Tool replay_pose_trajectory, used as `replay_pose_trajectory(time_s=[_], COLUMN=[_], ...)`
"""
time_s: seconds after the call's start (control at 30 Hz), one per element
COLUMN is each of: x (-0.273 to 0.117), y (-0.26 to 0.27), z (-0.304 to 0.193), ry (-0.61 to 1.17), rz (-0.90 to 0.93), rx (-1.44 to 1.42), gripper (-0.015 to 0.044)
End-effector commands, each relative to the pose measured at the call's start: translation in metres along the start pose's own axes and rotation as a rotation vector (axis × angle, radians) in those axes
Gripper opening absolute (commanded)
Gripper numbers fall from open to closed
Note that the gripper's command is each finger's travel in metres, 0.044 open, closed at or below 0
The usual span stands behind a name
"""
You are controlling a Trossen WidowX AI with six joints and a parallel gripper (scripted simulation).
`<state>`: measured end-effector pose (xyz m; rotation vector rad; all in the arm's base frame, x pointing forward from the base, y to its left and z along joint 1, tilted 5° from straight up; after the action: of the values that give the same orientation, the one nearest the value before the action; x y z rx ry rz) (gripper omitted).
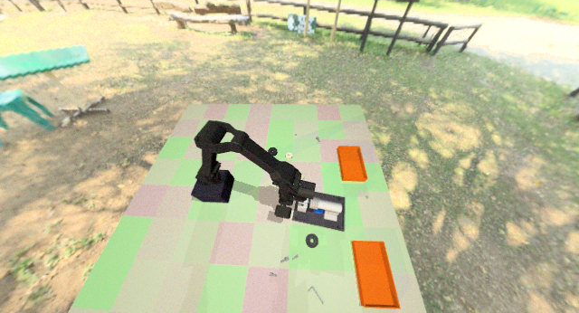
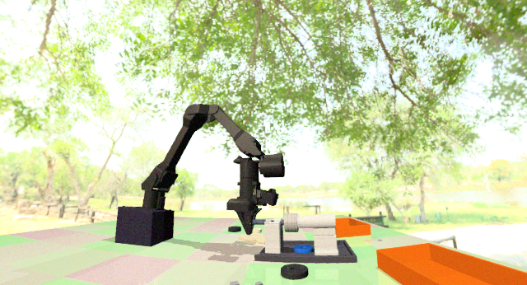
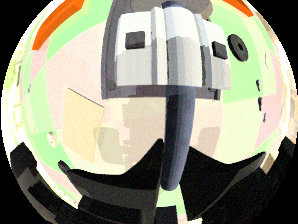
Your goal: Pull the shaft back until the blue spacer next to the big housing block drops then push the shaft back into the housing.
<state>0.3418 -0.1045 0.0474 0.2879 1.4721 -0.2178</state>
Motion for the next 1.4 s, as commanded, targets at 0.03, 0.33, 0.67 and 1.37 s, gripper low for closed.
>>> replay_pose_trajectory(time_s=[0.03,0.33,0.67,1.37], x=[-0.002,-0.002,-0.003,-0.003], y=[0.0,0.001,0.001,0.001], z=[0.005,0.007,0.01,0.016], ry=[-0.009,-0.01,-0.01,-0.01], rz=[0.001,0.001,0.001,0.001], rx=[0.0,0.0,0.0,0.0], gripper=[0.0,0.0,0.0,0.0])
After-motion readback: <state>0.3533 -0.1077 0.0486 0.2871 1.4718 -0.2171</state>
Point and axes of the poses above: the point midway between the two fingers, 35 mm back from their tips, its own x axis out along the fingers, its own y axis across the jaws, z = x × y, the point moved 4 cm from there along -x, back along the fingers, and after that the axes turned 3 degrees about x, right-handed, at the moved point
